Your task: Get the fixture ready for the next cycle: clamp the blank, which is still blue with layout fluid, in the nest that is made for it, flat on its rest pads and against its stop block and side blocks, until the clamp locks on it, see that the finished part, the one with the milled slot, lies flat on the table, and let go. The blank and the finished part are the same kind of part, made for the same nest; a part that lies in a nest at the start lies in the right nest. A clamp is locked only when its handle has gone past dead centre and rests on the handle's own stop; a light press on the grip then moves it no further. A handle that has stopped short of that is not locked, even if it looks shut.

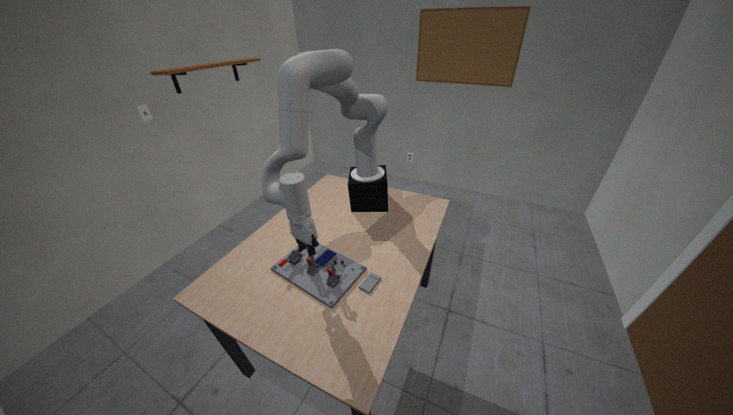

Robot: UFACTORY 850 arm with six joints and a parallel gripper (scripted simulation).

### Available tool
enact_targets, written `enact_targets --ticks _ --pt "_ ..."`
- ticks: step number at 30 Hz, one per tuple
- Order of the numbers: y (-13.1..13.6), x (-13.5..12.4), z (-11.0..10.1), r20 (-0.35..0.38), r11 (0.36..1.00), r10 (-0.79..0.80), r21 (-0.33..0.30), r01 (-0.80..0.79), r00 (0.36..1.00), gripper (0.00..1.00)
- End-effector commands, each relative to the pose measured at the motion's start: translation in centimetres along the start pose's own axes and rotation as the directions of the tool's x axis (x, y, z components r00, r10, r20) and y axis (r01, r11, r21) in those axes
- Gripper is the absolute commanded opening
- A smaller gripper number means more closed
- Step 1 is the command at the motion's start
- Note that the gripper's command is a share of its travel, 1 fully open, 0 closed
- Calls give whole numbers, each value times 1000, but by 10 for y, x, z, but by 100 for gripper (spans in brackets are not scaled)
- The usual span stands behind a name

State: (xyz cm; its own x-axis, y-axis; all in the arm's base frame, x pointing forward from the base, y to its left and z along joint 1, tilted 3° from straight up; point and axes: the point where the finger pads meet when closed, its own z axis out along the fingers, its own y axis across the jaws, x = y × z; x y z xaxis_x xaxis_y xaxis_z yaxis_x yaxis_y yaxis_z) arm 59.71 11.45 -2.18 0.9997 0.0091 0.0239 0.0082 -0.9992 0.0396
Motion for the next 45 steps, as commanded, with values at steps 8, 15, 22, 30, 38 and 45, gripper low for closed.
enact_targets --ticks 8,15,22,30,38,45 --pt "0 2 14 -2 1000 -1 0 1 1000 47" --pt "0 2 39 -2 1000 -1 0 1 1000 47" --pt "0 2 44 -2 1000 -1 0 1 1000 47" --pt "0 2 45 -2 1000 -1 0 1 1000 47" --pt "-1 3 63 -2 1000 -1 0 1 1000 47" --pt "-1 3 72 -2 1000 -1 0 1 1000 47"
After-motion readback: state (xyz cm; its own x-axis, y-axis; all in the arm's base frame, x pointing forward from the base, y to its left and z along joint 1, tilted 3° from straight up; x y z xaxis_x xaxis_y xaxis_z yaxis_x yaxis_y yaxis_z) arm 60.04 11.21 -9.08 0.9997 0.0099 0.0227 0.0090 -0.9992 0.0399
